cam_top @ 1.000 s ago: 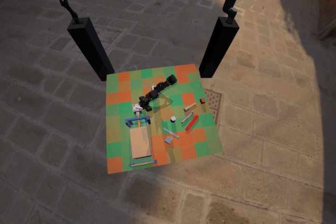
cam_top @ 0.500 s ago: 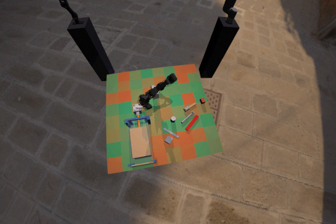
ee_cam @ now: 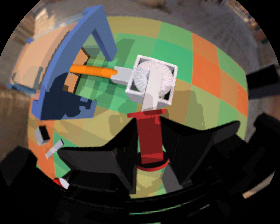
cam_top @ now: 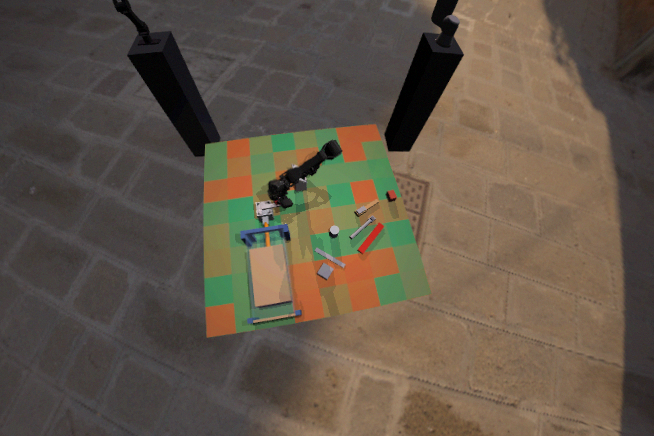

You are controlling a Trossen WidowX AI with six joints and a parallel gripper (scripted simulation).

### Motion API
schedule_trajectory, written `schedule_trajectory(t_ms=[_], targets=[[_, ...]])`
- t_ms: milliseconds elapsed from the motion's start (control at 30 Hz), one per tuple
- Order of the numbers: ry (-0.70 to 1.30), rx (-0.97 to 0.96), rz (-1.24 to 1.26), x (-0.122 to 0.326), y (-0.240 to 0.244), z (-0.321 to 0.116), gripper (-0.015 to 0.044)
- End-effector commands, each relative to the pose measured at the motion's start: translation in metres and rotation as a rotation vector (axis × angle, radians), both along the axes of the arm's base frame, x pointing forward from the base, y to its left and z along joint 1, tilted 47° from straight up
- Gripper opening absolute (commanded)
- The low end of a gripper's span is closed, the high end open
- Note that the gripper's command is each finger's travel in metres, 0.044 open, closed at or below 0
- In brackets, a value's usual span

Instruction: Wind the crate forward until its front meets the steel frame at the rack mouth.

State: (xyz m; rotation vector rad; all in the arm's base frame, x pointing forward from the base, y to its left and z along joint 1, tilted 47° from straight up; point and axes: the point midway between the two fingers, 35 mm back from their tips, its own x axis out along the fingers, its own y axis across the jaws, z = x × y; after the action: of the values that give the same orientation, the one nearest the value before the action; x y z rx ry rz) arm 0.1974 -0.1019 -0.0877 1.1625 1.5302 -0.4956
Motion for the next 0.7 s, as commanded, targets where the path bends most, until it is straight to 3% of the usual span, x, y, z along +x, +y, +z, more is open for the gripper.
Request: schedule_trajectory(t_ms=[0, 667], targets=[[0.039, -0.002, -0.003, -0.017, -0.001, -0.002, 0.0], [0.04, -0.003, -0.003, -0.042, -0.014, -0.009, 0.0]])
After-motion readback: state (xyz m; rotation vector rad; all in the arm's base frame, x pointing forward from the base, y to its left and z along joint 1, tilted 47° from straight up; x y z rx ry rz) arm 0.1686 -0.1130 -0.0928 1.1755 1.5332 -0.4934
